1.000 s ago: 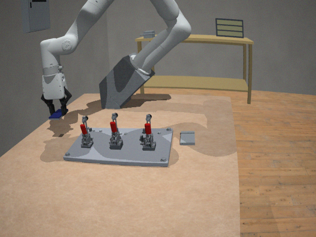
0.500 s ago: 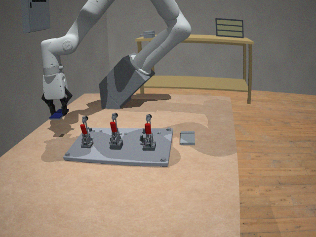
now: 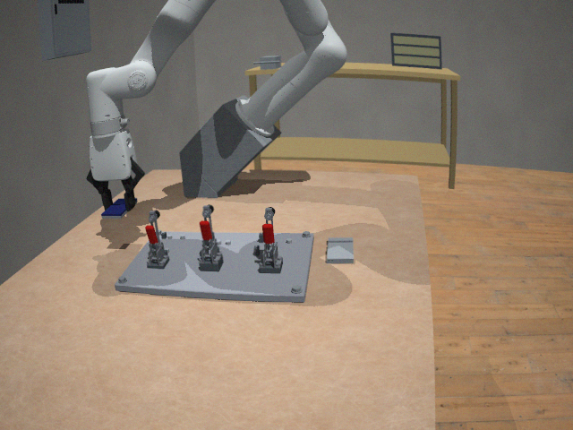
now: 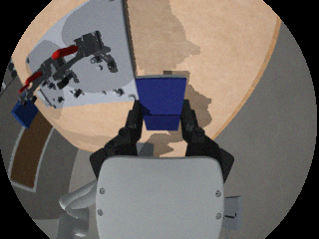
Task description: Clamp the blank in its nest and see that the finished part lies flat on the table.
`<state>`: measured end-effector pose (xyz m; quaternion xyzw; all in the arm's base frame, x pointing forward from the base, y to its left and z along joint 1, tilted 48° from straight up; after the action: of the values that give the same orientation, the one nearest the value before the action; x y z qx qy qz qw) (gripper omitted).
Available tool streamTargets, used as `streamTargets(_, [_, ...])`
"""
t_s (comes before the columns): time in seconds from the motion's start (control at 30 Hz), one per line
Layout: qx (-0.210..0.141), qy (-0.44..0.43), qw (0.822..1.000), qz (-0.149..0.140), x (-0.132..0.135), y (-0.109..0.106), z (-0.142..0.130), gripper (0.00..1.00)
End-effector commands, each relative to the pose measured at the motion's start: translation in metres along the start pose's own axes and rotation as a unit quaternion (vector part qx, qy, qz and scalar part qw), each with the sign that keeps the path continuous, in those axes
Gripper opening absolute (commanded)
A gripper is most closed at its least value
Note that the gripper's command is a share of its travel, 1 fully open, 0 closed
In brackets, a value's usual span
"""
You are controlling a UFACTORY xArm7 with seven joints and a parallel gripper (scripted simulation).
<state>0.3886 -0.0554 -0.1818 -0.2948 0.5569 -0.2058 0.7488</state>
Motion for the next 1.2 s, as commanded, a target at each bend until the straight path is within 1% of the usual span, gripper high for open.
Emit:
streamTargets(0.0, [0.001, -0.001, 1.000, -0.003, -0.022, -0.001, 0.004, 0.00])
streamTargets(0.2, [0.001, -0.001, 1.000, -0.003, -0.054, 0.001, 0.009, 0.00])
streamTargets(0.27, [0.001, -0.001, 1.000, -0.003, -0.054, 0.001, 0.009, 0.00])
streamTargets(0.5, [0.001, -0.001, 1.000, -0.003, -0.089, 0.004, 0.013, 0.00])
streamTargets(0.67, [0.001, -0.001, 1.000, -0.003, -0.106, 0.005, 0.016, 0.00])
streamTargets(0.77, [0.001, -0.001, 1.000, -0.003, -0.113, 0.006, 0.017, 0.00])
streamTargets(1.17, [0.001, -0.001, 1.000, -0.003, -0.118, 0.006, 0.017, 0.00])
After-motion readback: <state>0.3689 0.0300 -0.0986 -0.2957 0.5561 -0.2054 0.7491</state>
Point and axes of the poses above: the point where the finger pads meet when closed, its own y axis out along the fingers, its own x axis across the jaws, z = x × y, the point moved 1 cm from there along -y, back along the fingers, and after that the axes turned 7 degrees about -y, right-handed, at the moved point
